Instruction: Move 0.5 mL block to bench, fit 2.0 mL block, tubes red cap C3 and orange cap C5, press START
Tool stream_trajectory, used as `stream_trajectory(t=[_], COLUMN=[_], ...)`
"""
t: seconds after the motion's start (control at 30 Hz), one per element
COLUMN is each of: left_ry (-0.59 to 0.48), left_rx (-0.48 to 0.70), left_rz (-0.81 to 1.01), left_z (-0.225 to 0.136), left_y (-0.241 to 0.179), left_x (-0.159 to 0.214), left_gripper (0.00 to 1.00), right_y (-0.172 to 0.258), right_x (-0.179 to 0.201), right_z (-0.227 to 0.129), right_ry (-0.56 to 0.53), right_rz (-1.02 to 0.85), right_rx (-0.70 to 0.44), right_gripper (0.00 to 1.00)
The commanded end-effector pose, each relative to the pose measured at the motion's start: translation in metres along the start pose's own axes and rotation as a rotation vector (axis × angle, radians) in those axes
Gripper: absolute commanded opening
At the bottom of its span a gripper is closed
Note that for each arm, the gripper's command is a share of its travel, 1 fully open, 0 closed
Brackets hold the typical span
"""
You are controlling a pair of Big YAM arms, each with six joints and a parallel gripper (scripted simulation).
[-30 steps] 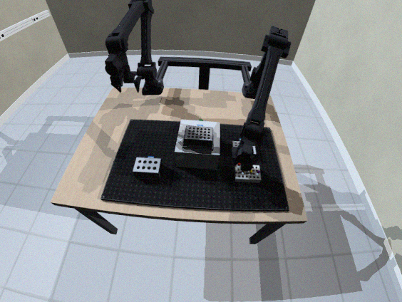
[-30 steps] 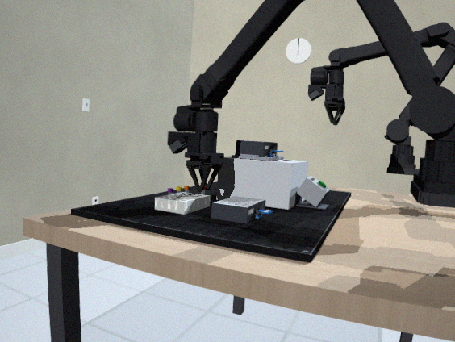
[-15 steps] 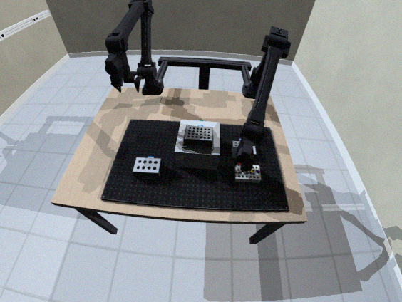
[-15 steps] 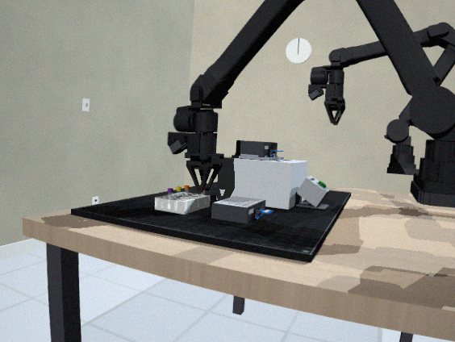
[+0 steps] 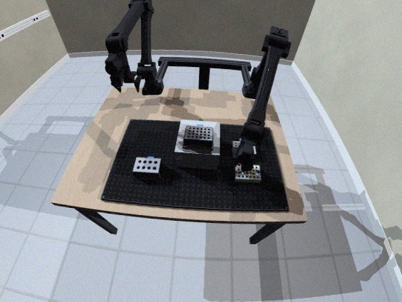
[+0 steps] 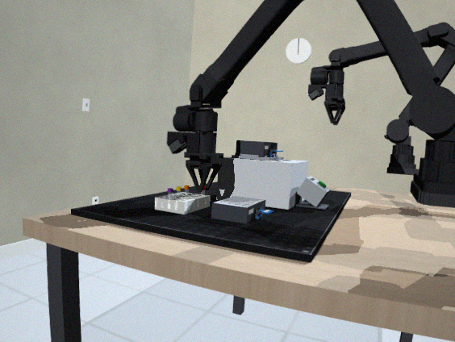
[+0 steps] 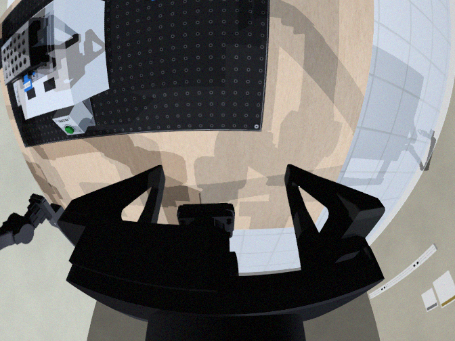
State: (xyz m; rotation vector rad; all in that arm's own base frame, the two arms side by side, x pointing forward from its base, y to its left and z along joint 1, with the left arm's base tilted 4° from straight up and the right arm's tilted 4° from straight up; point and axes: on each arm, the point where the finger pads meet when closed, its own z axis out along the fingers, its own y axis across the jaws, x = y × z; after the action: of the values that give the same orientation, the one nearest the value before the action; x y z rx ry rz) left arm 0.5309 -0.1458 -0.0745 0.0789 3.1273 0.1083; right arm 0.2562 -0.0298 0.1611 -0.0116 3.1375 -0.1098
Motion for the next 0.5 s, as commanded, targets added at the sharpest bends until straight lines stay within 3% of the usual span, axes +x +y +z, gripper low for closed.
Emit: stream_trajectory(t=[0.0,0.47], left_ry=[-0.060,-0.015], left_rx=[0.011,0.000], left_rz=[0.013,-0.008], left_z=[-0.021,0.003], left_y=[-0.011,0.002], left_x=[-0.020,-0.013], left_gripper=[0.36,0.36], right_y=[-0.002,0.000], right_x=[-0.024,-0.015], right_z=[-0.034,-0.021], right_ry=[-0.086,-0.053], right_rz=[0.007,0.005], right_rx=[0.007,0.005], right_gripper=[1.00,1.00])
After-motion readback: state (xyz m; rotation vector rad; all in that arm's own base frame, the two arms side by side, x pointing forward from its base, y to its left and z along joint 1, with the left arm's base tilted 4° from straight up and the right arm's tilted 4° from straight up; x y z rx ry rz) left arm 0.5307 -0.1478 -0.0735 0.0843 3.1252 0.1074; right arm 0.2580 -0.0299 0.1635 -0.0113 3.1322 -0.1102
